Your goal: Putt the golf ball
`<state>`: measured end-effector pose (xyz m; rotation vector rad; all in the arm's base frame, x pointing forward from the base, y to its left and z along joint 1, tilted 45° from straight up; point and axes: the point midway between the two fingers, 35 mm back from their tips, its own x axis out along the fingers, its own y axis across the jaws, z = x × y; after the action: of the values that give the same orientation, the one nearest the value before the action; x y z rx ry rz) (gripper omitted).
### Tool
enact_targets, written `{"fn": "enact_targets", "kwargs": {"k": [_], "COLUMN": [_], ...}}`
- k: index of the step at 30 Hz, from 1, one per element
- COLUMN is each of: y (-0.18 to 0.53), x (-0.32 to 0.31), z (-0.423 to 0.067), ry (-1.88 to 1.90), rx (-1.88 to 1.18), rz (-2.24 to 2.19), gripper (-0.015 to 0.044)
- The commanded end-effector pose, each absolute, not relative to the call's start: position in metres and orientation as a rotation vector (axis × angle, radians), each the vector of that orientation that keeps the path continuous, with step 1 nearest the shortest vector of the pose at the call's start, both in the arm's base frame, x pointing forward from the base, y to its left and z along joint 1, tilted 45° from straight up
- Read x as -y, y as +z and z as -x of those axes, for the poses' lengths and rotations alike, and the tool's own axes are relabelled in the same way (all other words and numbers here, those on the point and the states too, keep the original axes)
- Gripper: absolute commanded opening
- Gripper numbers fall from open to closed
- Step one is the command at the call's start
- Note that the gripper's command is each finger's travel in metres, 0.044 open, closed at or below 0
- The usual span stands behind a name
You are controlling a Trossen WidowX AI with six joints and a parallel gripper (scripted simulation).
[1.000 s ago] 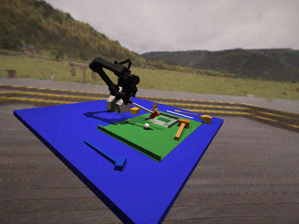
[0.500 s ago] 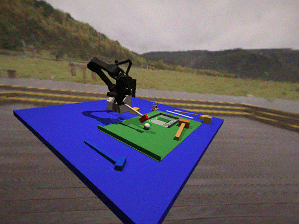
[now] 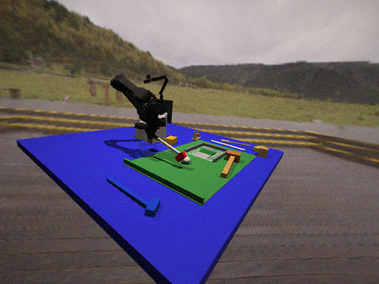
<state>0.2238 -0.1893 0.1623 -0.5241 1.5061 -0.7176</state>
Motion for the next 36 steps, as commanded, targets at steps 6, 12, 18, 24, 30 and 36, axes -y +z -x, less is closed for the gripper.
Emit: {"fn": "enact_targets", "kwargs": {"k": [6,12,18,24,30,36], "y": [0.15,0.143,0.14,0.144,0.145,0.16], "x": [0.198,0.205,0.208,0.208,0.21,0.226], "z": [-0.222,-0.221,-0.221,-0.221,-0.221,-0.219], "ry": [-0.707,-0.708,-0.708,-0.72,-0.719,-0.711], "rx": [-1.512,-1.511,-1.511,-1.509,-1.509,-1.51], "rz": [0.525,0.526,0.526,0.525,0.525,0.527], "gripper": [0.0,0.0,0.0,0.0,0.0,0.0]}}
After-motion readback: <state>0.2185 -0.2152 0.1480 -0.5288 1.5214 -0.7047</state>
